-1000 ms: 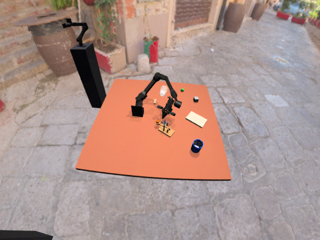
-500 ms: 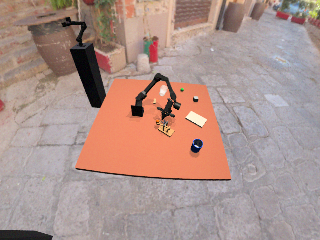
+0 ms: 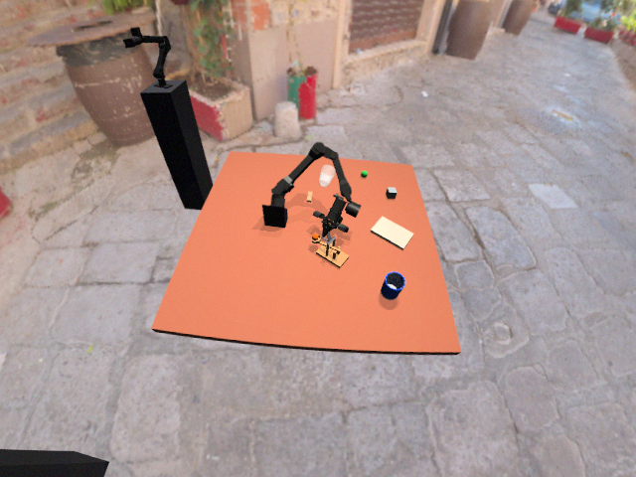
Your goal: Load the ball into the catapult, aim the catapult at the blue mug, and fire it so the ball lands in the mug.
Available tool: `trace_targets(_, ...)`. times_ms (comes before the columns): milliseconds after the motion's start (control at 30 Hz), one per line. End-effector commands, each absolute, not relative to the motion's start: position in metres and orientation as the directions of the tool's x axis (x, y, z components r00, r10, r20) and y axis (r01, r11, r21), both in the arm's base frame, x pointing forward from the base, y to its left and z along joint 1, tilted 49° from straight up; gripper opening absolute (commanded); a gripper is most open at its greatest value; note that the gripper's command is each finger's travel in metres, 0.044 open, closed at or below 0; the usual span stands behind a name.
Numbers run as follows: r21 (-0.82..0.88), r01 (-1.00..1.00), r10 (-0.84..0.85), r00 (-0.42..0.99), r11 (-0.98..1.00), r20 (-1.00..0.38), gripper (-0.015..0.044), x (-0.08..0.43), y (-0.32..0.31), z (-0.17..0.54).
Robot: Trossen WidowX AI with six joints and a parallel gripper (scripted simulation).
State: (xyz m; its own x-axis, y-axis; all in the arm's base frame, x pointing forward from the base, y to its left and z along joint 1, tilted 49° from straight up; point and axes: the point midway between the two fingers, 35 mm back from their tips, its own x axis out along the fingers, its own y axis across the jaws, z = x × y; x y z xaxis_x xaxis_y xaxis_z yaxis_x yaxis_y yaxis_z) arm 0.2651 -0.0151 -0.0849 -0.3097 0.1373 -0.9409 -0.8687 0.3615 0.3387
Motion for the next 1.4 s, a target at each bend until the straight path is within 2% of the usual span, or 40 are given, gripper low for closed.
trace_targets(0,0.357,-0.862,0.144,-0.327,0.359,-0.934,0.0000,0.260,-0.001,-0.099)
trace_targets(233,0.355,-0.863,0.144,-0.324,0.359,-0.935,0.0000,0.265,-0.004,-0.091)
trace_targets(467,0.330,-0.874,0.136,-0.301,0.358,-0.944,0.0000,0.292,-0.053,0.011)
trace_targets(600,0.327,-0.875,0.135,-0.299,0.357,-0.945,0.0000,0.292,-0.060,0.026)
trace_targets(833,0.296,-0.828,0.178,-0.238,0.476,-0.955,0.0184,0.311,-0.065,0.004)
trace_targets(1167,0.252,-0.652,0.257,-0.090,0.715,-0.962,0.0440,0.353,-0.095,-0.015)
trace_targets(1367,0.247,-0.513,0.288,0.000,0.822,-0.958,0.0440,0.375,-0.117,-0.026)
